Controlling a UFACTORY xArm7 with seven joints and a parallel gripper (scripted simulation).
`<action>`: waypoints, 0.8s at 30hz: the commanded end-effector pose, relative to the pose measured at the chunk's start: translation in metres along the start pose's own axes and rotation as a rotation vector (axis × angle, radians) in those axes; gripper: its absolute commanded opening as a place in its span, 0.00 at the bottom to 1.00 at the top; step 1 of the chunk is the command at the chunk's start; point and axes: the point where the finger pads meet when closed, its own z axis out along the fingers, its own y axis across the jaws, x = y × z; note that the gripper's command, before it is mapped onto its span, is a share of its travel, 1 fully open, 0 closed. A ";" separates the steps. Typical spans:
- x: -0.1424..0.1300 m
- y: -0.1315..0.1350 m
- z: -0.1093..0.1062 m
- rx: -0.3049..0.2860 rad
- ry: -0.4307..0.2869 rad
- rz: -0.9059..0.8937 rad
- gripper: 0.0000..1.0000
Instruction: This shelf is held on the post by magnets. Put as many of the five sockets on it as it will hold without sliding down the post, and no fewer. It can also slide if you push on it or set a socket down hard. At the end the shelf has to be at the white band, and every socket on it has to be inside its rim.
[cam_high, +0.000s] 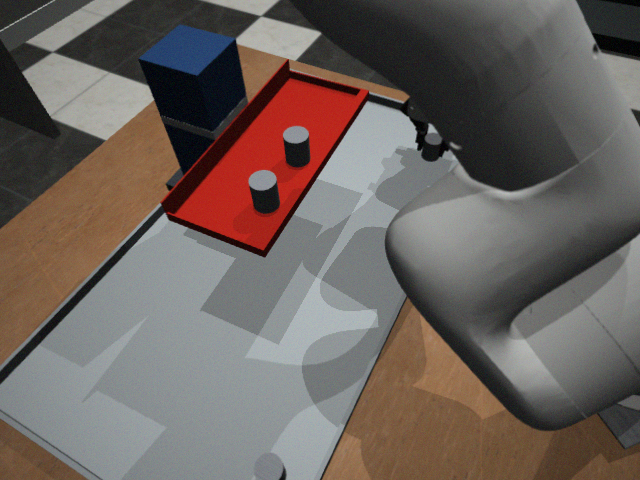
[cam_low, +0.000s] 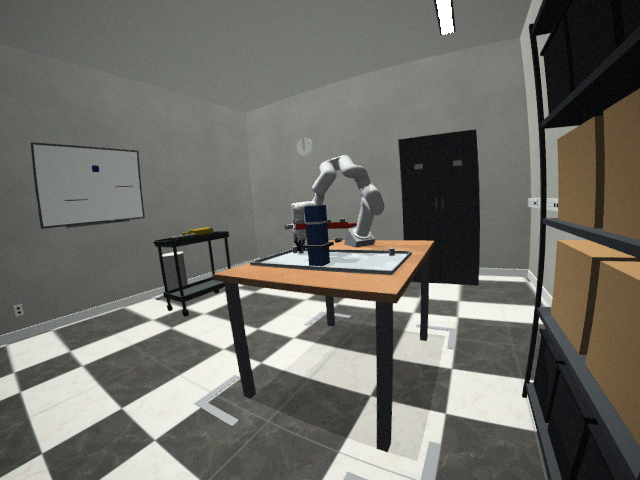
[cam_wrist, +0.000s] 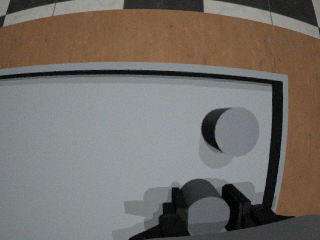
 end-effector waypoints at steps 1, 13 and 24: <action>0.002 -0.001 -0.012 0.003 0.007 0.001 0.00; 0.002 -0.001 -0.030 0.003 0.007 0.001 0.00; 0.002 -0.001 -0.032 0.003 0.007 0.001 0.00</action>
